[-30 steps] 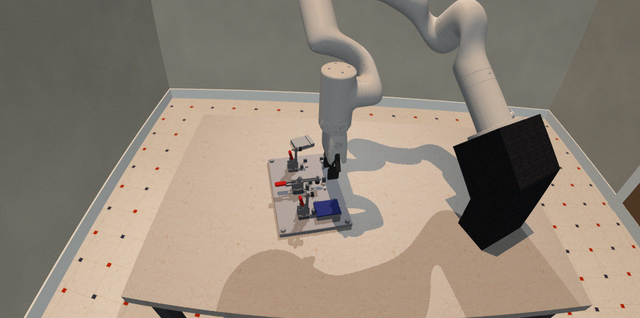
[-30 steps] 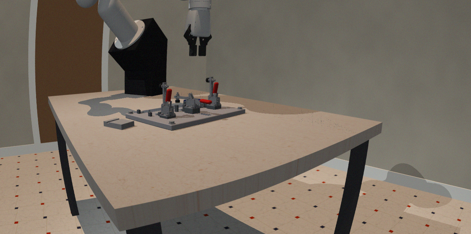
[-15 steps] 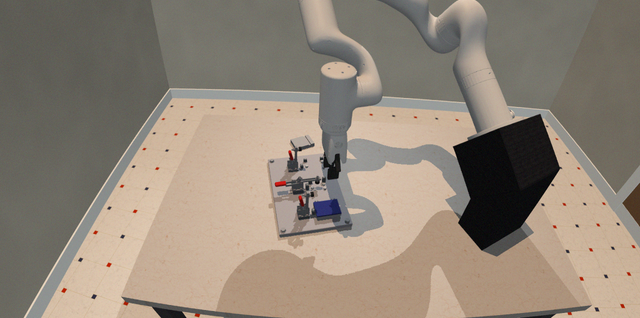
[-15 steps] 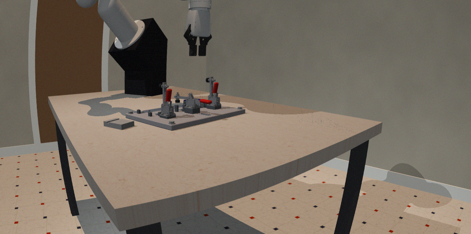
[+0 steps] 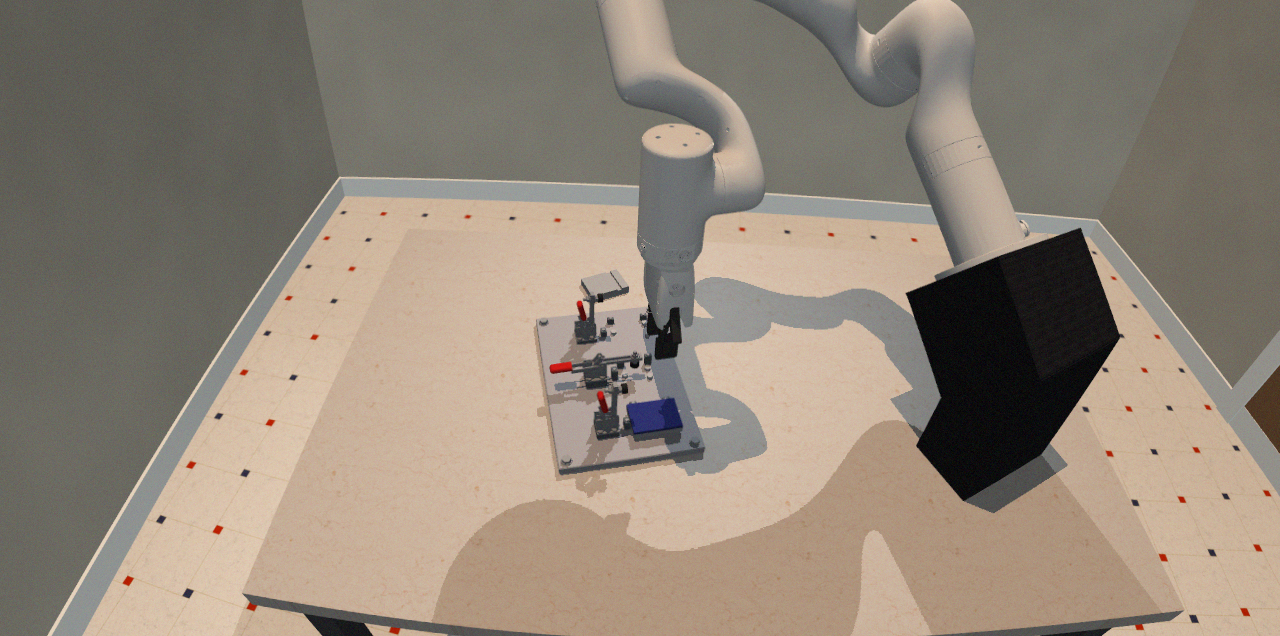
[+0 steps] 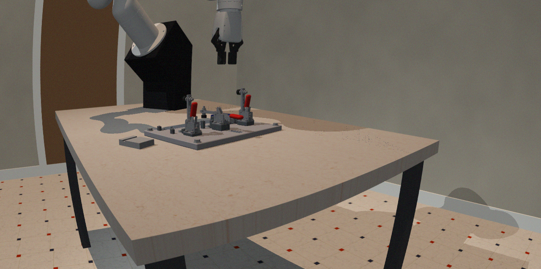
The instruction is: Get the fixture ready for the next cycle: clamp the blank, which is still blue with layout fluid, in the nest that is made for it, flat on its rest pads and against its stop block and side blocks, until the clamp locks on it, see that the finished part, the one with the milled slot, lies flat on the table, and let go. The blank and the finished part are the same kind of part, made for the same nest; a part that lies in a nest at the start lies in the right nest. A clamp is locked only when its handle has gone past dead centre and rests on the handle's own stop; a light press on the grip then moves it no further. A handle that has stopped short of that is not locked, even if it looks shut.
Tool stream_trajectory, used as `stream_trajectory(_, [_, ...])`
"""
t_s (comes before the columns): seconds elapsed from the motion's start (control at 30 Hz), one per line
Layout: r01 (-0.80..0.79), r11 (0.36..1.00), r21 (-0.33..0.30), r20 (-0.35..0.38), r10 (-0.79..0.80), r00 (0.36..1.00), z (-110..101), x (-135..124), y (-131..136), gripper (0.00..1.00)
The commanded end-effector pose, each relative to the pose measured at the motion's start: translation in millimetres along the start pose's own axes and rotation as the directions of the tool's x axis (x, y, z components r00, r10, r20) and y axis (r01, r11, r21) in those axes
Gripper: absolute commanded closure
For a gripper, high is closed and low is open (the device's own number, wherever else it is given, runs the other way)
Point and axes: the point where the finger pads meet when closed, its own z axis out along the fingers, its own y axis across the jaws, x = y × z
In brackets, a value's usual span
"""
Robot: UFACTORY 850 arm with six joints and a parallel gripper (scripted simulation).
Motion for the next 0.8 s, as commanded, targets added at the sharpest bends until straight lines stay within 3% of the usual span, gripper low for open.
stream_trajectory(0.0, [0.0,1.0,0.0,-0.001,0.0,1.0,-1,1,0,0.53])
stream_trajectory(0.53, [0.0,1.0,0.0,-0.001,0.0,1.0,1,1,0,0.53])
stream_trajectory(0.77, [0.0,1.0,0.0,-0.001,0.0,1.0,40,1,0,0.53])
